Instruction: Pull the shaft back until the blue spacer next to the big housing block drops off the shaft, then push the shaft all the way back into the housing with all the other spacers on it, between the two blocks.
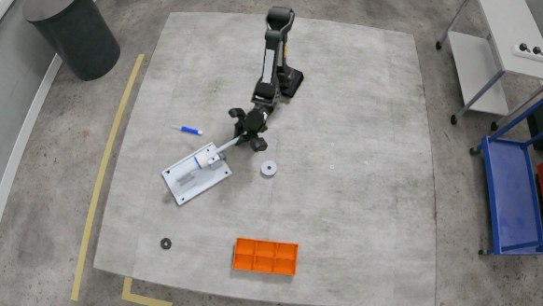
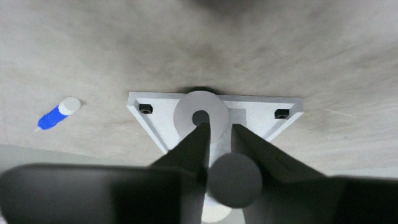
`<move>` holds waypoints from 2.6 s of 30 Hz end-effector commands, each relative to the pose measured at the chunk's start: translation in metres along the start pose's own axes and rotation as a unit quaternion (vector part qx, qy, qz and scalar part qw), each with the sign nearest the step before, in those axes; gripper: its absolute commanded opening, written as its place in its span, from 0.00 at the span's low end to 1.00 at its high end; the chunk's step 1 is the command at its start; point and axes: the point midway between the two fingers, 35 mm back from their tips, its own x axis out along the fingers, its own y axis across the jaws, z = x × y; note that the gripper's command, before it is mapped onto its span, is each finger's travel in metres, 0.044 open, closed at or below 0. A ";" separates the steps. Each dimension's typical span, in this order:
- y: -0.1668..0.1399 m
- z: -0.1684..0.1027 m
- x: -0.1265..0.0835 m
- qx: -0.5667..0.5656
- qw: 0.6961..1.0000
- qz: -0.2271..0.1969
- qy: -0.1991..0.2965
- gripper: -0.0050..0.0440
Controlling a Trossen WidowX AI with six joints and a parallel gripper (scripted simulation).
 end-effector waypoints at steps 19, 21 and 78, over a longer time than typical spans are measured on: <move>-0.001 -0.003 -0.005 0.007 1.000 -0.002 0.010 0.00; -0.001 -0.003 -0.005 0.007 1.000 -0.002 0.010 0.00; -0.003 0.000 -0.007 0.005 1.000 -0.004 0.008 0.00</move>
